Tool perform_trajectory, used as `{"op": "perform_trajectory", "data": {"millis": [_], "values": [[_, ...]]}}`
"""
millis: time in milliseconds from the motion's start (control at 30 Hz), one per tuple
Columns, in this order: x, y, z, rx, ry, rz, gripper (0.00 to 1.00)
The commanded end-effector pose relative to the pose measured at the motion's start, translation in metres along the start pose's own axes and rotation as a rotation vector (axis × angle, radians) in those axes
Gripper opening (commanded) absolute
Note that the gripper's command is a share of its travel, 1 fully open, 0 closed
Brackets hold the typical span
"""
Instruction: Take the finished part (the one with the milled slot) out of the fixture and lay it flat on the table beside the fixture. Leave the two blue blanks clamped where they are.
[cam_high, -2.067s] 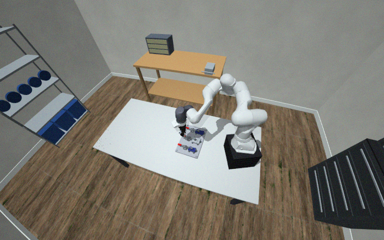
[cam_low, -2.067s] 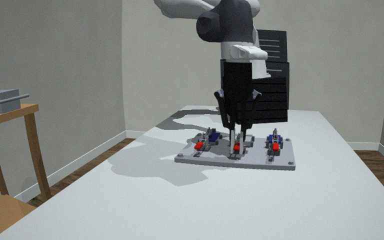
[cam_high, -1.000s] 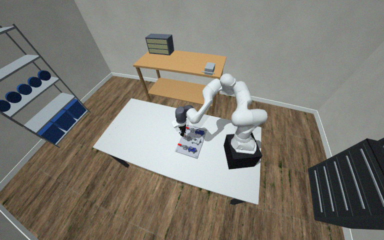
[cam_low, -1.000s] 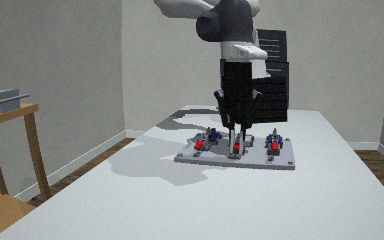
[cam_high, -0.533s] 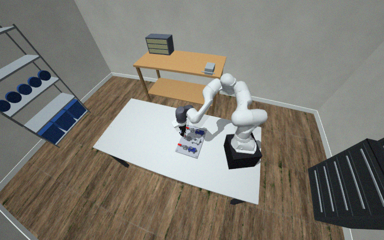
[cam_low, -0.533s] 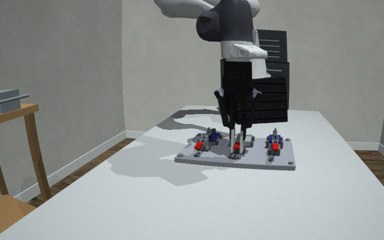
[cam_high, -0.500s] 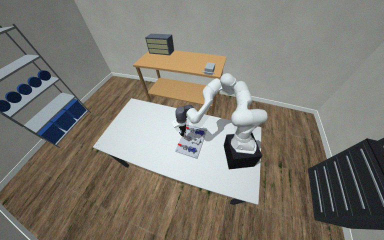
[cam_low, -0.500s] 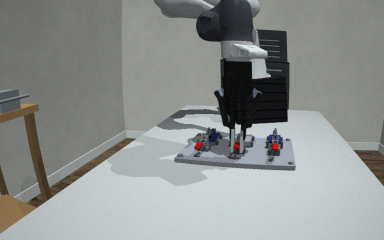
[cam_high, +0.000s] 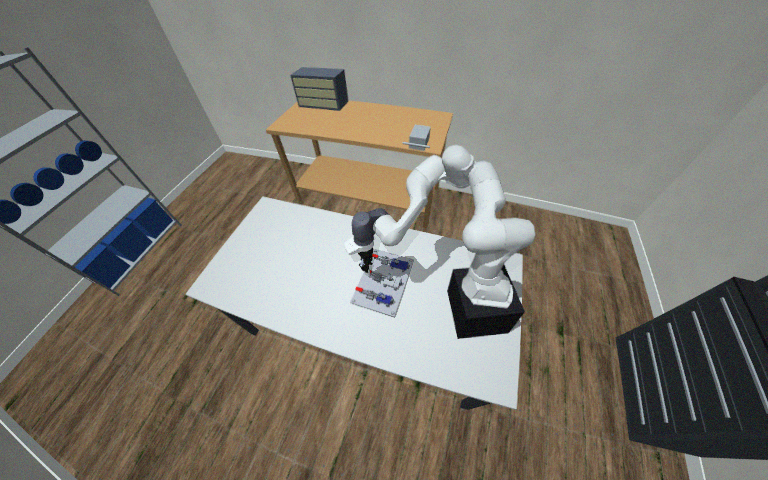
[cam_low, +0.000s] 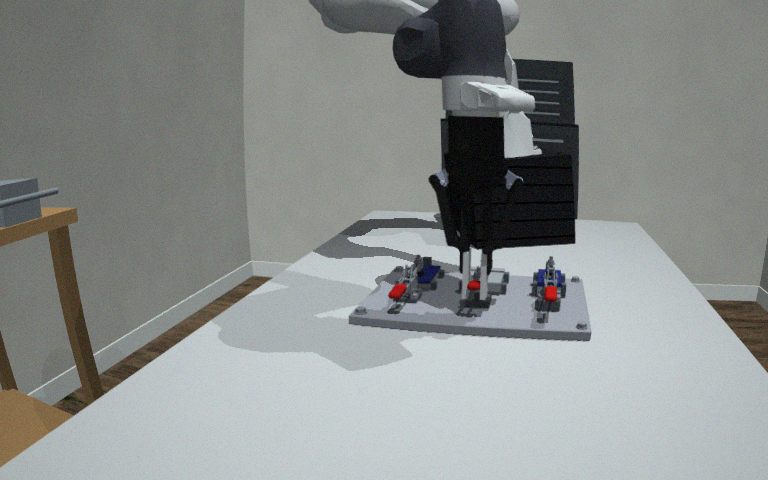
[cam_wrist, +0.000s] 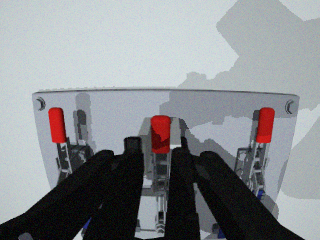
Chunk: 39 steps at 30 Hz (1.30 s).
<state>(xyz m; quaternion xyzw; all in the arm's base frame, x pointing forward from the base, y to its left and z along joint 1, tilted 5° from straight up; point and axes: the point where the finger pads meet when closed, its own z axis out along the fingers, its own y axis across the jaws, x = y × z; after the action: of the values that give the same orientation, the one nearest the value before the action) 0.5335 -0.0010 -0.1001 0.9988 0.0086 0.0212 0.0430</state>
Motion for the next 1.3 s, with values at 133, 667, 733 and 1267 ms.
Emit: {"op": "perform_trajectory", "data": {"millis": [133,667,733,1267], "values": [[-0.005,0.0,-0.007,-0.001,-0.005,0.004,0.0],[-0.015,0.0,-0.015,-0.001,-0.005,0.004,0.0],[-0.016,0.0,-0.016,-0.001,-0.005,0.004,0.0],[-0.027,0.0,-0.02,-0.001,-0.005,0.004,0.0]]}}
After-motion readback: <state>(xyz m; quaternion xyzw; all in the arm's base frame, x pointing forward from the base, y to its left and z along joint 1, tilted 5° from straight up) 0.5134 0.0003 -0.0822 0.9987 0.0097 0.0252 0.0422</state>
